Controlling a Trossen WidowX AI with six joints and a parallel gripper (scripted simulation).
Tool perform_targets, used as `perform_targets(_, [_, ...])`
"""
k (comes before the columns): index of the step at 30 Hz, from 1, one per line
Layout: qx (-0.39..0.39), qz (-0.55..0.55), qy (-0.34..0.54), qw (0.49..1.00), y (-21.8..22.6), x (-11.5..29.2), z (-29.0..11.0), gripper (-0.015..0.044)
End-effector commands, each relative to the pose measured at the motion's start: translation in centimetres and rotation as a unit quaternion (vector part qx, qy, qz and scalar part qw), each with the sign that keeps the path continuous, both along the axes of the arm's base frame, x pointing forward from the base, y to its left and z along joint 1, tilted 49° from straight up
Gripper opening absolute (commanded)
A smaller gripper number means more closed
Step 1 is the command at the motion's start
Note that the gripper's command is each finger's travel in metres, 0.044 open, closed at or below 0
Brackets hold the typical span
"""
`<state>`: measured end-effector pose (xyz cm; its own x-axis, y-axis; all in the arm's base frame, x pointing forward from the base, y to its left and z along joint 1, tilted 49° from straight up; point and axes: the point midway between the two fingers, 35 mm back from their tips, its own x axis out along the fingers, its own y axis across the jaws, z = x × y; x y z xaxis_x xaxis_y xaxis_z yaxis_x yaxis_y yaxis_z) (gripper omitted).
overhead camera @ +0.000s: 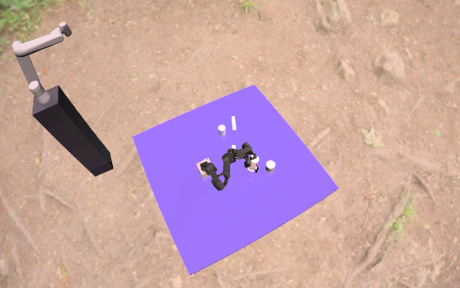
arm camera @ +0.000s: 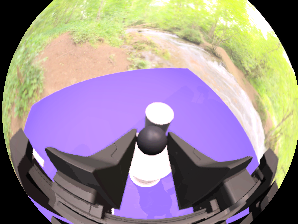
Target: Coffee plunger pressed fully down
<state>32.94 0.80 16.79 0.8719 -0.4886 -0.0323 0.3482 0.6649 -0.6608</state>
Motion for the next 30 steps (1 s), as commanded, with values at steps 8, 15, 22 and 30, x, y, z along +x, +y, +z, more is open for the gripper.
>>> perform_targets(8, [-0.007, -0.01, 0.011, 1.0, -0.55, 0.17, -0.56, 0.0115])
perform_targets(15, [-0.007, -0.01, 0.011, 1.0, -0.51, 0.27, -0.57, 0.0115])
perform_targets(22, [-0.004, -0.004, 0.005, 1.0, -0.18, 0.3, -0.29, 0.0115])
perform_targets(30, [-0.004, -0.004, 0.005, 1.0, -0.18, 0.3, -0.29, 0.0115])
